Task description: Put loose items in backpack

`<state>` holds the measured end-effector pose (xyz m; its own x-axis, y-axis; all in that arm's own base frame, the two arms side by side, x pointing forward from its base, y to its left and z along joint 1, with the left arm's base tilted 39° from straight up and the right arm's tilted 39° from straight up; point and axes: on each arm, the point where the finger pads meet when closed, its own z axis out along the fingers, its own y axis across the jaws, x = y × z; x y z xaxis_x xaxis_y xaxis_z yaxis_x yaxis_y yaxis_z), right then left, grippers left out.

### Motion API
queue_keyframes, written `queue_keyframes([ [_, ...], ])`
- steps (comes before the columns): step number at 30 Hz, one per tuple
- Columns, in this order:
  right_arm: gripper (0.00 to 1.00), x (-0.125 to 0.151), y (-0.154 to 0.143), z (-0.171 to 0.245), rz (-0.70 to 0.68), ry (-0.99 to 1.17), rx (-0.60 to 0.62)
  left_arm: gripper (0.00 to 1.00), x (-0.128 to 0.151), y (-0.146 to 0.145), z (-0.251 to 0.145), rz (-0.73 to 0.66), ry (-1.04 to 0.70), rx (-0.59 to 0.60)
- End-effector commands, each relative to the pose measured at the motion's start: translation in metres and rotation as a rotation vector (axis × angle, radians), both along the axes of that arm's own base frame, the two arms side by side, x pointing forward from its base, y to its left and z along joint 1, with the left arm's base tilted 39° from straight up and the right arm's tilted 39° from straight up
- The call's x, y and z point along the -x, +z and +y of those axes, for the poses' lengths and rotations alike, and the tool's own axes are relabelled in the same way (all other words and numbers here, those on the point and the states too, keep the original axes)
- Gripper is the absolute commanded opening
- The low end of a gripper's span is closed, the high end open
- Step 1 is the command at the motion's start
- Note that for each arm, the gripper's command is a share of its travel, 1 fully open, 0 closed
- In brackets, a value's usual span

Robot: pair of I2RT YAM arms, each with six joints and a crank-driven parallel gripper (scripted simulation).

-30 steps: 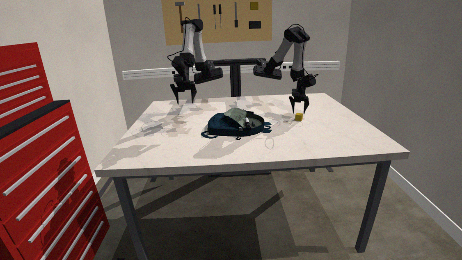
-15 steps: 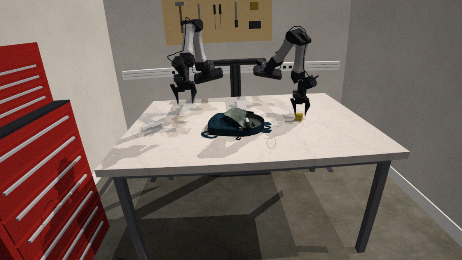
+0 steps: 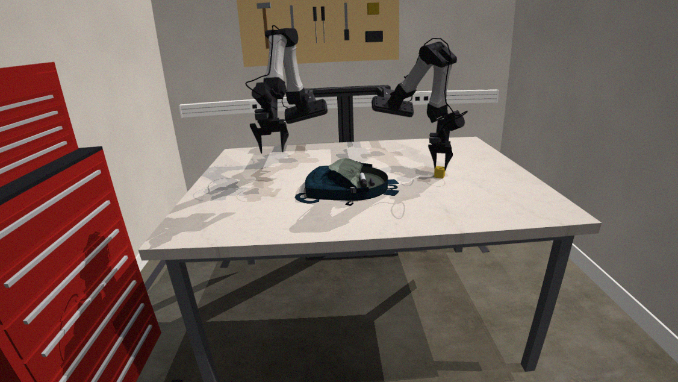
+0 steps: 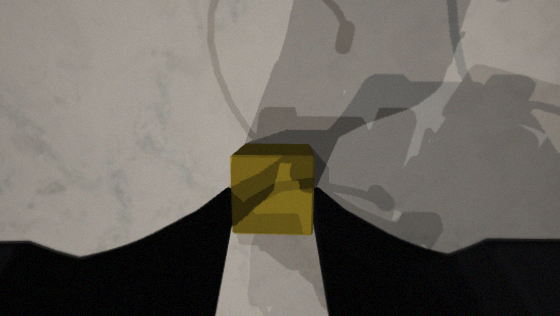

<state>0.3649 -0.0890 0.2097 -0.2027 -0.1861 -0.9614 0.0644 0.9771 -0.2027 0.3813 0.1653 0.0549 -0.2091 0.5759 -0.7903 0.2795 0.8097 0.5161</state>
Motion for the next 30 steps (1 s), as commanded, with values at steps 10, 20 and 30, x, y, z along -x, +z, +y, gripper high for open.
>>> queue_keyframes([
  [10,0.9,-0.001,0.007,0.001,-0.018,0.004,0.006,0.37,-0.001,0.007,0.002,-0.018,0.001,-0.011],
  [20,0.9,-0.001,0.007,0.001,-0.018,0.004,0.006,0.37,0.0,0.006,0.001,-0.018,0.001,-0.011],
  [30,0.9,-0.001,0.007,0.001,-0.018,0.004,0.006,0.37,0.027,0.039,-0.011,-0.021,-0.001,-0.015],
])
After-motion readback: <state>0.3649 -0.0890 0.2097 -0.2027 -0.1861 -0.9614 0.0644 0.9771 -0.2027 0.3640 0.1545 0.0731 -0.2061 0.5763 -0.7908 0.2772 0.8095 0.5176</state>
